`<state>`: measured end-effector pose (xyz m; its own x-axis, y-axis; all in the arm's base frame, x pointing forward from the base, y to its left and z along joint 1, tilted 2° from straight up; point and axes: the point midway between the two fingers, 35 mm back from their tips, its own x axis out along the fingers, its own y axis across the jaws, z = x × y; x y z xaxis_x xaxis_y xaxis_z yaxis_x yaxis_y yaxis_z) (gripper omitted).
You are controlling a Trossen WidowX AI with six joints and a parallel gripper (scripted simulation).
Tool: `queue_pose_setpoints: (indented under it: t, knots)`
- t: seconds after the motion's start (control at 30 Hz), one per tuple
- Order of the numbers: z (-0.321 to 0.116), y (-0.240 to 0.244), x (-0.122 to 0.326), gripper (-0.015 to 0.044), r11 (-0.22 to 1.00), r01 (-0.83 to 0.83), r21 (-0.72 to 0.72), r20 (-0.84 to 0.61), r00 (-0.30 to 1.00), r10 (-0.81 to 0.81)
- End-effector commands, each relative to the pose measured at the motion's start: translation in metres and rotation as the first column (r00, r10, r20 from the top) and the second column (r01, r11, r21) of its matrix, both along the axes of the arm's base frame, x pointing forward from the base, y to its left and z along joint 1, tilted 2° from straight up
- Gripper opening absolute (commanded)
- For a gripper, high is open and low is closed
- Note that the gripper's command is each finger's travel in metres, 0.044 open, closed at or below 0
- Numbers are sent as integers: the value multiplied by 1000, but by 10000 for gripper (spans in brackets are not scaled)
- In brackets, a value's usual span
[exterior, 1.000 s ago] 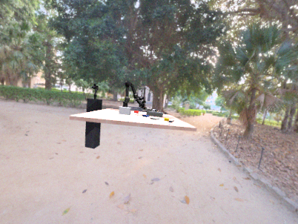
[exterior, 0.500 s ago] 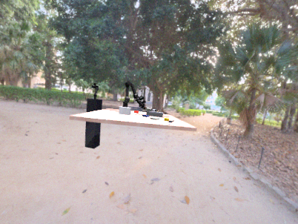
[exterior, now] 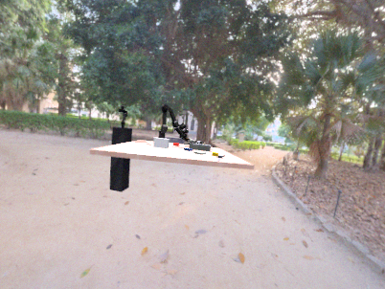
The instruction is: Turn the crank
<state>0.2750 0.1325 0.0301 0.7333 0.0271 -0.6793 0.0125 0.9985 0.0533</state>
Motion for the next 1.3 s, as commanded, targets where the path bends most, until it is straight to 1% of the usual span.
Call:
queue_pose_setpoints:
  t: [0.0, 0.33, 0.43, 0.8, 0.93, 1.17, 1.27]
  knots:
    - [0, 0, 0, 184, 1000, 0, 0, 1, 1000, 0]
    - [0, 0, 0, 440, 1000, 0, 0, 1, 1000, 0]
    - [6, 0, 1, 440, 1000, 0, 0, 1, 1000, 0]
    - [48, -2, -1, 440, 1000, 0, 1, 1, 1000, 0]
    - [55, -2, -1, 440, 1000, 0, 1, 1, 1000, 0]
    - [101, -4, -2, 440, 1000, 3, 2, 4, 1000, -3]
    - [104, -4, -2, 440, 1000, 2, 2, 4, 1000, -2]
